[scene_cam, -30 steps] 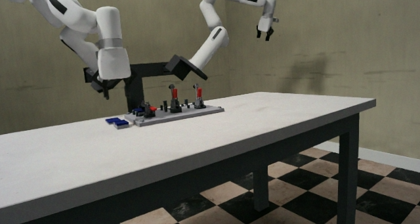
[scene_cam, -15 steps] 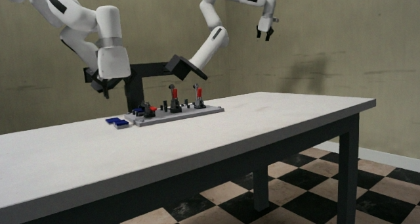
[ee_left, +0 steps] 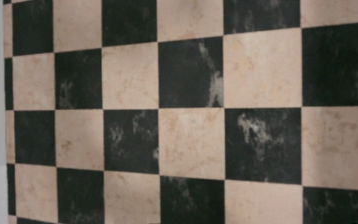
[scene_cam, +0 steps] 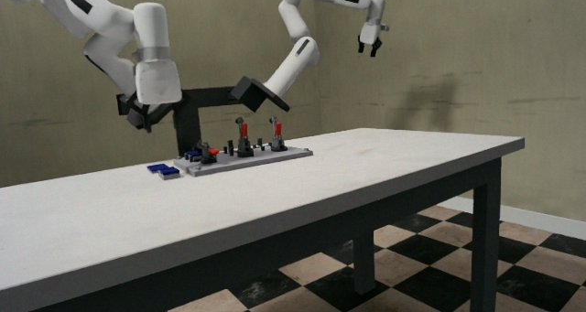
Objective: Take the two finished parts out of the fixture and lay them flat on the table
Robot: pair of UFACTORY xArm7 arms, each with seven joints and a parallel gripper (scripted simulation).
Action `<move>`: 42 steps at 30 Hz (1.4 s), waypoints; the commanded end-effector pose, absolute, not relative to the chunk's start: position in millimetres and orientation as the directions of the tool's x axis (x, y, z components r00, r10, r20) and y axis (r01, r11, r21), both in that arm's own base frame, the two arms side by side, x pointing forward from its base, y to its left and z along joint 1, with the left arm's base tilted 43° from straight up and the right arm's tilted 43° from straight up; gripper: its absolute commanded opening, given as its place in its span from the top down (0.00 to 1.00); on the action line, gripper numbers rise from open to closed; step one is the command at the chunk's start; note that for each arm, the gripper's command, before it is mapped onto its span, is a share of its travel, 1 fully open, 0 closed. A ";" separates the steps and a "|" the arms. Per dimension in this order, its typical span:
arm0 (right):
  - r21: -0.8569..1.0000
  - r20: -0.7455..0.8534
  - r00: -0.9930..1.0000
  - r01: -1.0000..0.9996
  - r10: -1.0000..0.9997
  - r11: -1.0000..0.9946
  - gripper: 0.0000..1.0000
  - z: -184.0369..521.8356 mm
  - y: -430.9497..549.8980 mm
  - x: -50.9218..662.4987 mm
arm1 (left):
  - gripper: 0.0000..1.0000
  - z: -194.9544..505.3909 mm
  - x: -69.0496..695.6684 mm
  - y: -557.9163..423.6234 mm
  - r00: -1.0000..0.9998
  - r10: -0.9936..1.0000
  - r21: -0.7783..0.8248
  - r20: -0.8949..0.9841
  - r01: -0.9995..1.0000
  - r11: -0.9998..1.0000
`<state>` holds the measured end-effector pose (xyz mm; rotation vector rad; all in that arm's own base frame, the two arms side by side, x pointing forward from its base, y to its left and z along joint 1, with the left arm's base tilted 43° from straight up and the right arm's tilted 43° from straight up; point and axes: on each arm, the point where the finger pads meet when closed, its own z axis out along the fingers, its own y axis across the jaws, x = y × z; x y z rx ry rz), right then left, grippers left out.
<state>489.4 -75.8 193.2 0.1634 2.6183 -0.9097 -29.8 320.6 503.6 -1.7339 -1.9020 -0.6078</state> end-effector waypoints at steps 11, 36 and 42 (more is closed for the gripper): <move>-0.575 -0.377 -0.926 0.223 -0.013 0.787 0.31 229.4 -44.4 476.1 | 0.00 505.4 -30.1 320.2 -0.073 0.774 0.000 0.629 0.996 0.094; -0.575 -0.377 -0.926 0.223 -0.013 0.787 0.31 253.2 -24.2 466.2 | 0.00 505.4 -30.1 320.2 -0.073 0.774 0.000 0.629 0.996 0.094; -0.575 -0.377 -0.926 0.223 -0.013 0.787 0.31 253.2 -24.2 466.2 | 0.00 505.4 -30.1 320.2 -0.073 0.774 0.000 0.629 0.996 0.094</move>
